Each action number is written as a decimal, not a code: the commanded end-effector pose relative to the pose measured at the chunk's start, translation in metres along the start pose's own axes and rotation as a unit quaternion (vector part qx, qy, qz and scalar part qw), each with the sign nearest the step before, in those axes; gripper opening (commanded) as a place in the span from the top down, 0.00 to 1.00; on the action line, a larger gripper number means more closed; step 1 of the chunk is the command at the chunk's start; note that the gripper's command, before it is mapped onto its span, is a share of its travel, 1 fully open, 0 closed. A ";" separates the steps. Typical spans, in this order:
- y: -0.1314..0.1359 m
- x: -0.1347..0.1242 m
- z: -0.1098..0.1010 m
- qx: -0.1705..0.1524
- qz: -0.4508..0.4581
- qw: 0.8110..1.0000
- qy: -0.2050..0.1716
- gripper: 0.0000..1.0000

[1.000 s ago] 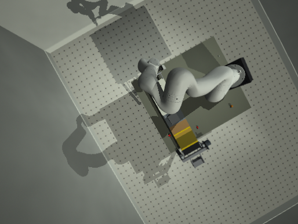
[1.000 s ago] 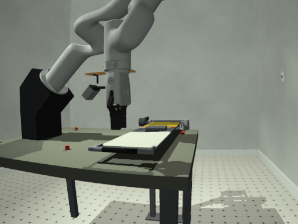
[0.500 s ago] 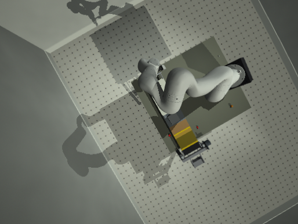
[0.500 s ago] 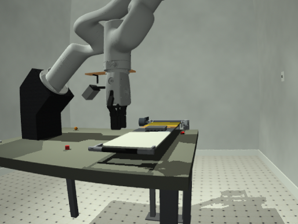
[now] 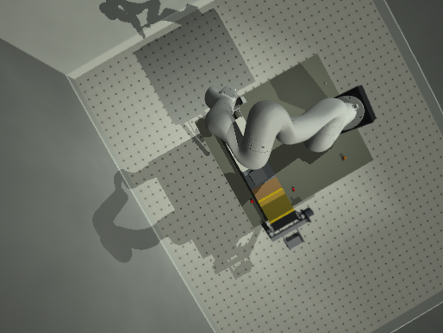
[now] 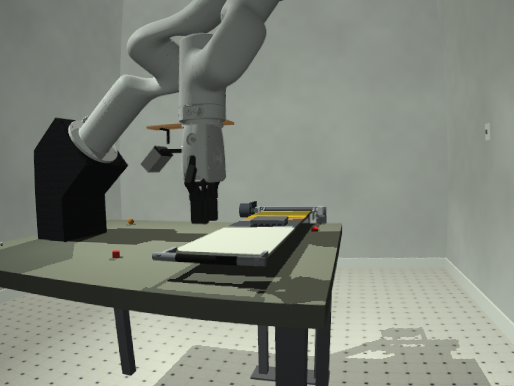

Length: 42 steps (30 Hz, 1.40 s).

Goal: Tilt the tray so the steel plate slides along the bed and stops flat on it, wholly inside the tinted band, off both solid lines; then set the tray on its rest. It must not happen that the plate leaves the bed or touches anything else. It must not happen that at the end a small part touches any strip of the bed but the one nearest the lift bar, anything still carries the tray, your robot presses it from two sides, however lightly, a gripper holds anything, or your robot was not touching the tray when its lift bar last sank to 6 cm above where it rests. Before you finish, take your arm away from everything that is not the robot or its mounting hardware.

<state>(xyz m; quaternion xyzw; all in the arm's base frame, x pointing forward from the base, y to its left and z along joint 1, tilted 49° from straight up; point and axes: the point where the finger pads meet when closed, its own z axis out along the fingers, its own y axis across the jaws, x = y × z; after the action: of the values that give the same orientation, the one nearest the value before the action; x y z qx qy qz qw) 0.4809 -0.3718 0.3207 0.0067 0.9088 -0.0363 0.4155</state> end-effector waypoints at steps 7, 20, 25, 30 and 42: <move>0.000 -0.001 0.002 0.001 0.000 1.000 -0.001 0.60; 0.000 0.000 0.012 0.001 0.000 1.000 -0.001 0.60; 0.000 0.000 0.019 0.001 0.000 1.000 -0.001 0.60; 0.000 0.000 0.027 0.001 0.000 1.000 -0.001 0.60; 0.000 0.000 0.041 0.001 0.000 1.000 -0.001 0.60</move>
<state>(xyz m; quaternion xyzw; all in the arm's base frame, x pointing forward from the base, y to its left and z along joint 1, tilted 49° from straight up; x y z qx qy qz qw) 0.5100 -0.3744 0.2950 0.0066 0.9088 -0.0364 0.4156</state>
